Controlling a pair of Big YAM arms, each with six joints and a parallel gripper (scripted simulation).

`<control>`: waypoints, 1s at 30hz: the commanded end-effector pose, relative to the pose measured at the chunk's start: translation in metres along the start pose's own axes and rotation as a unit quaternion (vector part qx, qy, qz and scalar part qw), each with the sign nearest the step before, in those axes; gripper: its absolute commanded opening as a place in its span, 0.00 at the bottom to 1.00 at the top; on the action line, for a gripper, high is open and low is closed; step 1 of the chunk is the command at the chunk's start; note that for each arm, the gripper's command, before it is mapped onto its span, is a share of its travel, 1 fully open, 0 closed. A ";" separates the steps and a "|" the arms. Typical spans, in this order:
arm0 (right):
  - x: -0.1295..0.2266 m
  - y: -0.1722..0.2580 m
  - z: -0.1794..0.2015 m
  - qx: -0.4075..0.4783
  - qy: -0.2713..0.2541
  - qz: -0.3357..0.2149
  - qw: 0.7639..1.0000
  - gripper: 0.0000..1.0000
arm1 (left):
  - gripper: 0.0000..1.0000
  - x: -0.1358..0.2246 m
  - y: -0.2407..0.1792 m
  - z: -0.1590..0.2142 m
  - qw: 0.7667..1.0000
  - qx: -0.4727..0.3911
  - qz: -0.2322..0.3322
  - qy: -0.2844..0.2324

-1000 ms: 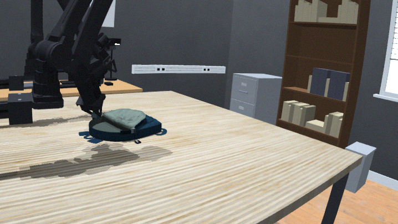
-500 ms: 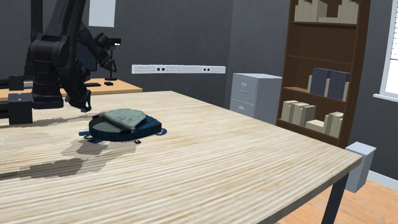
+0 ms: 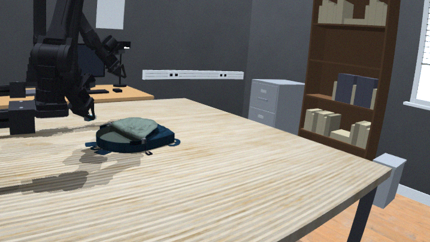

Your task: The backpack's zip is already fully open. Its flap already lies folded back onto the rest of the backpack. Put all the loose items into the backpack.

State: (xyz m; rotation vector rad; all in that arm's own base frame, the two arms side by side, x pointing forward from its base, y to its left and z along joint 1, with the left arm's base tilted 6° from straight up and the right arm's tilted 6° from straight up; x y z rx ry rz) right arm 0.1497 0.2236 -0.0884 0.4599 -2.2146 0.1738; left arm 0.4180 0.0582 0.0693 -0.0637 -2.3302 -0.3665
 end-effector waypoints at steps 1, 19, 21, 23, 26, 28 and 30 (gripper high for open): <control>-0.014 -0.004 0.010 -0.021 0.002 0.006 1.000 0.20 | 0.90 0.000 0.004 -0.014 1.000 -0.002 -0.005 -0.016; -0.038 -0.010 0.030 -0.010 0.003 0.005 1.000 0.20 | 0.90 0.000 0.004 -0.014 1.000 -0.002 -0.005 -0.016; -0.035 -0.013 0.031 -0.008 0.006 0.008 1.000 0.20 | 0.90 0.000 0.004 -0.014 1.000 -0.002 -0.005 -0.016; -0.033 -0.010 0.025 -0.012 -0.002 0.002 1.000 0.20 | 0.90 0.000 0.004 -0.014 1.000 -0.002 -0.005 -0.016; -0.029 -0.015 0.021 -0.012 -0.001 0.002 1.000 0.20 | 0.90 0.000 0.004 -0.014 1.000 -0.002 -0.005 -0.016; -0.029 -0.015 0.021 -0.012 -0.001 0.002 1.000 0.20 | 0.90 0.000 0.004 -0.014 1.000 -0.002 -0.005 -0.016; -0.029 -0.016 0.021 -0.012 -0.001 0.002 1.000 0.20 | 0.90 0.000 0.004 -0.014 1.000 -0.002 -0.005 -0.016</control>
Point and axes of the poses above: on each arm, the point where the finger pads meet when closed, its own x axis back along the fingers, its own y axis across the jaws, z = x × y, the point moved 6 cm from there along x, back along the fingers, and after that the axes turned 13 degrees about -x, right-handed, at the moved point
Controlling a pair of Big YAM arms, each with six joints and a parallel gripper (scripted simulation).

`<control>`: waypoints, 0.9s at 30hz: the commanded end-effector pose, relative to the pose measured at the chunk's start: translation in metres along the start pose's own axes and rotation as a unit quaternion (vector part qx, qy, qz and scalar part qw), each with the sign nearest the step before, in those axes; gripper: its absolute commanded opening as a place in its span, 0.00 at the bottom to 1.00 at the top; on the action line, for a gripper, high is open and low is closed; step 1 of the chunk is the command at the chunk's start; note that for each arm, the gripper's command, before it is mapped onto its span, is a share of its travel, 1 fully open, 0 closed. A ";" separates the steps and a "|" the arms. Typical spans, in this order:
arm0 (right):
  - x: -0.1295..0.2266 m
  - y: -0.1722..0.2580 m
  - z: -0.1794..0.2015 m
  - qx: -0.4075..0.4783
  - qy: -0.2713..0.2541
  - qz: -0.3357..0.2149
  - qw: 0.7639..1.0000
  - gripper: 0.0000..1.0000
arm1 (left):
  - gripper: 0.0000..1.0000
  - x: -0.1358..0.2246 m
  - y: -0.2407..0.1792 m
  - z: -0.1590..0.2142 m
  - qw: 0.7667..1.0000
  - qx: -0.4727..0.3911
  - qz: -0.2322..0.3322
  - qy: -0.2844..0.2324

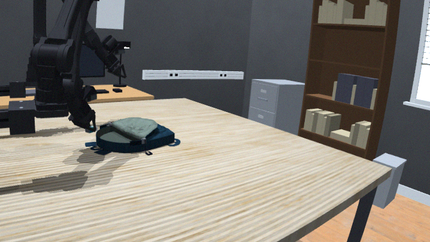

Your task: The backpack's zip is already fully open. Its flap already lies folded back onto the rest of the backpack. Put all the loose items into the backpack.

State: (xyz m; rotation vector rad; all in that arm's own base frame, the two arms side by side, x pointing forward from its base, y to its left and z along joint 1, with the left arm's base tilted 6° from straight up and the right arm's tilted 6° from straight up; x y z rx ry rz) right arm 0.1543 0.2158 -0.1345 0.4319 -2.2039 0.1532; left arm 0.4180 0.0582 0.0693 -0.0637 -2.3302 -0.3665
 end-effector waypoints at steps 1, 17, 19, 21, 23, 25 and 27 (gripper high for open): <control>0.007 -0.005 -0.007 0.001 -0.008 -0.003 1.000 0.20 | 0.90 0.000 0.004 -0.014 1.000 -0.002 -0.005 -0.016; 0.005 -0.006 -0.001 0.004 -0.002 0.000 1.000 0.20 | 0.90 0.000 0.004 -0.014 1.000 -0.002 -0.005 -0.016; -0.003 -0.002 -0.013 0.002 -0.006 -0.002 1.000 0.20 | 0.90 0.000 0.004 -0.014 1.000 -0.002 -0.005 -0.016; -0.007 -0.001 -0.018 0.002 -0.007 -0.002 1.000 0.20 | 0.90 0.000 0.004 -0.014 1.000 -0.002 -0.005 -0.016; -0.011 0.000 -0.024 0.002 -0.007 -0.002 1.000 0.20 | 0.90 0.000 0.004 -0.014 1.000 -0.002 -0.005 -0.016; -0.015 0.002 -0.029 0.002 -0.007 -0.002 1.000 0.20 | 0.90 0.000 0.004 -0.014 1.000 -0.002 -0.005 -0.016; -0.019 0.003 -0.034 0.002 -0.007 -0.002 1.000 0.20 | 0.90 0.000 0.004 -0.014 1.000 -0.002 -0.005 -0.016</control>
Point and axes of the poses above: on each arm, the point where the finger pads meet when closed, its own x axis back along the fingers, its own y axis across the jaws, z = x × y, the point moved 6 cm from there along x, back along the fingers, and after that the axes turned 13 degrees about -x, right-handed, at the moved point
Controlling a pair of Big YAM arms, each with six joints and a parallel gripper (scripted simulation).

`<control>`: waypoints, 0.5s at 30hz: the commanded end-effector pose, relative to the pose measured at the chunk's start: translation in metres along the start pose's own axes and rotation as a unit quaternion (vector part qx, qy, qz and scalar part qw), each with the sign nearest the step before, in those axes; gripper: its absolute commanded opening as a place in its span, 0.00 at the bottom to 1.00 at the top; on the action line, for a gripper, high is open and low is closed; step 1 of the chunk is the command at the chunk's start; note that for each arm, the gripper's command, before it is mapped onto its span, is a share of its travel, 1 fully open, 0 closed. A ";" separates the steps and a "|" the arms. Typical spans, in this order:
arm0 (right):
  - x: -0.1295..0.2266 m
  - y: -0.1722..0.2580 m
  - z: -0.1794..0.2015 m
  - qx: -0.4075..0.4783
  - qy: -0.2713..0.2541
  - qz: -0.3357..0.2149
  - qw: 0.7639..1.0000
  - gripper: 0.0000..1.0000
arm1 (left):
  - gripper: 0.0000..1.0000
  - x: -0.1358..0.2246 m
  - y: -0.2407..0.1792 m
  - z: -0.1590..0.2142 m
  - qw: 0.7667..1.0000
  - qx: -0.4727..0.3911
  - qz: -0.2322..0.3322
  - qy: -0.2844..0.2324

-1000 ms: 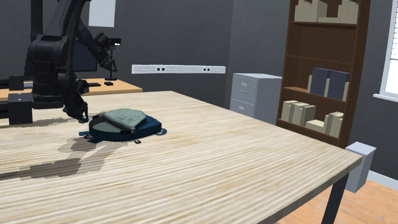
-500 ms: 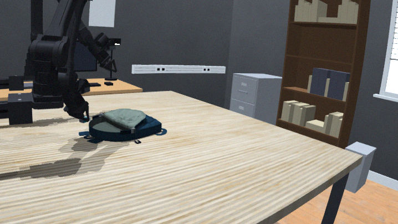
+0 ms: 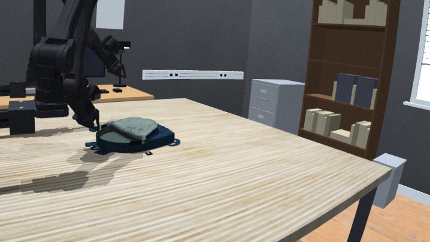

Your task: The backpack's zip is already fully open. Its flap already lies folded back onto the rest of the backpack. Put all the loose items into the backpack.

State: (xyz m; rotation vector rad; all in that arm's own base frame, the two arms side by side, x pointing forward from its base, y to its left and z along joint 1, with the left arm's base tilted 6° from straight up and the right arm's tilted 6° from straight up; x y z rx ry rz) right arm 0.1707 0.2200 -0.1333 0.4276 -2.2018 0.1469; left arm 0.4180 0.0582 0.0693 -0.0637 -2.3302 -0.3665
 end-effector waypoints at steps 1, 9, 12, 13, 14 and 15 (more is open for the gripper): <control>-0.012 0.005 -0.023 0.005 -0.008 -0.002 1.000 0.20 | 0.90 0.000 0.004 -0.014 1.000 -0.002 -0.005 -0.016; -0.025 0.009 -0.038 0.005 -0.009 -0.002 1.000 0.20 | 0.90 0.000 0.004 -0.014 1.000 -0.002 -0.005 -0.016; -0.033 0.012 -0.048 0.004 -0.012 -0.003 1.000 0.20 | 0.90 0.000 0.004 -0.014 1.000 -0.002 -0.005 -0.016; -0.035 0.013 -0.051 0.004 -0.012 -0.003 1.000 0.20 | 0.90 0.000 0.004 -0.014 1.000 -0.002 -0.005 -0.016; -0.037 0.014 -0.054 0.004 -0.012 -0.003 1.000 0.20 | 0.90 0.000 0.004 -0.014 1.000 -0.002 -0.005 -0.016; -0.039 0.014 -0.057 0.004 -0.013 -0.003 1.000 0.20 | 0.90 0.000 0.004 -0.014 1.000 -0.002 -0.005 -0.016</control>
Point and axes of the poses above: on each arm, the point where the finger pads meet when closed, its own x axis back along the fingers, its own y axis across the jaws, z = x × y, the point moved 6 cm from there along x, back along the fingers, and after that the axes turned 13 degrees about -x, right-handed, at the moved point
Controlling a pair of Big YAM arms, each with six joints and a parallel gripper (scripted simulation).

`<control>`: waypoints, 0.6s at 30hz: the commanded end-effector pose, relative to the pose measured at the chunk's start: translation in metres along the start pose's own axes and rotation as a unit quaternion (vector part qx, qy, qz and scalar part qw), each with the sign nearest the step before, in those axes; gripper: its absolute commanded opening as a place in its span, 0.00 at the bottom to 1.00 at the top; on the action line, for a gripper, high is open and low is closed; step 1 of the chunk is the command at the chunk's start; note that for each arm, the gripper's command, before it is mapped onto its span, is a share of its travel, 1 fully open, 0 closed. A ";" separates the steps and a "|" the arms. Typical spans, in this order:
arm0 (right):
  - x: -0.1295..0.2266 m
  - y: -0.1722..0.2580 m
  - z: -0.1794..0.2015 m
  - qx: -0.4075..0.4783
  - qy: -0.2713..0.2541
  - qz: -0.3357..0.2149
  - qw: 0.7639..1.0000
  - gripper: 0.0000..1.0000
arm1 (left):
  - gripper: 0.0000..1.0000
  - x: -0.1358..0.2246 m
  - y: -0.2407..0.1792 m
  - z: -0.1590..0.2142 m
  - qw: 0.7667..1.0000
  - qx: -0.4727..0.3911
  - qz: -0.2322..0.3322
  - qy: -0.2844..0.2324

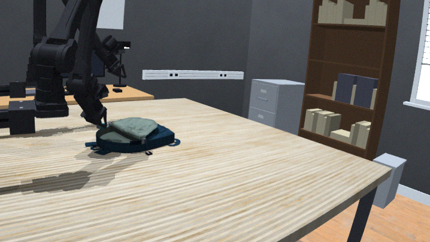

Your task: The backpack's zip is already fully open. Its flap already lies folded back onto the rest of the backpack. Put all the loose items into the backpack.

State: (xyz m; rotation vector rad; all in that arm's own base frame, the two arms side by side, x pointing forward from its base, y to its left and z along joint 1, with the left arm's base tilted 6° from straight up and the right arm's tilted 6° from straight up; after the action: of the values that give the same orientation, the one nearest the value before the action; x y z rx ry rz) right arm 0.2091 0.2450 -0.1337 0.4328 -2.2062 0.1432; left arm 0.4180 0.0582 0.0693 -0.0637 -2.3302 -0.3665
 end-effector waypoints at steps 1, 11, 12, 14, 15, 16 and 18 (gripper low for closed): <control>-0.013 0.005 -0.025 0.004 -0.010 -0.001 1.000 0.20 | 0.90 0.000 0.004 -0.014 1.000 -0.002 -0.005 -0.016; -0.034 0.007 -0.038 0.007 -0.002 0.003 1.000 0.20 | 0.90 0.000 0.004 -0.014 1.000 -0.002 -0.005 -0.016; -0.035 0.009 -0.043 0.007 -0.005 0.002 1.000 0.20 | 0.90 0.000 0.004 -0.014 1.000 -0.002 -0.005 -0.016; -0.038 0.011 -0.051 0.005 -0.009 0.000 1.000 0.20 | 0.90 0.000 0.004 -0.014 1.000 -0.002 -0.005 -0.016; -0.040 0.012 -0.056 0.005 -0.010 -0.001 1.000 0.20 | 0.90 0.000 0.004 -0.014 1.000 -0.002 -0.005 -0.016; -0.042 0.013 -0.059 0.004 -0.012 -0.002 1.000 0.20 | 0.90 0.000 0.004 -0.014 1.000 -0.002 -0.005 -0.016; -0.042 0.014 -0.061 0.004 -0.012 -0.002 1.000 0.20 | 0.90 0.000 0.004 -0.014 1.000 -0.002 -0.005 -0.016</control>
State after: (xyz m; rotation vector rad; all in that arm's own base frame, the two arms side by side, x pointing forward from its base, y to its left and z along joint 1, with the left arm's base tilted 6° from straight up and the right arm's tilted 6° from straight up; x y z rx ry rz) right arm 0.2529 0.2703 -0.1369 0.4304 -2.2010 0.1527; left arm 0.4180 0.0582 0.0693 -0.0637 -2.3302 -0.3665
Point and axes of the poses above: on each arm, the point where the finger pads meet when closed, its own x axis back along the fingers, its own y axis across the jaws, z = x × y, the point moved 6 cm from there along x, back along the fingers, and after that the axes turned 13 degrees about -x, right-handed, at the moved point
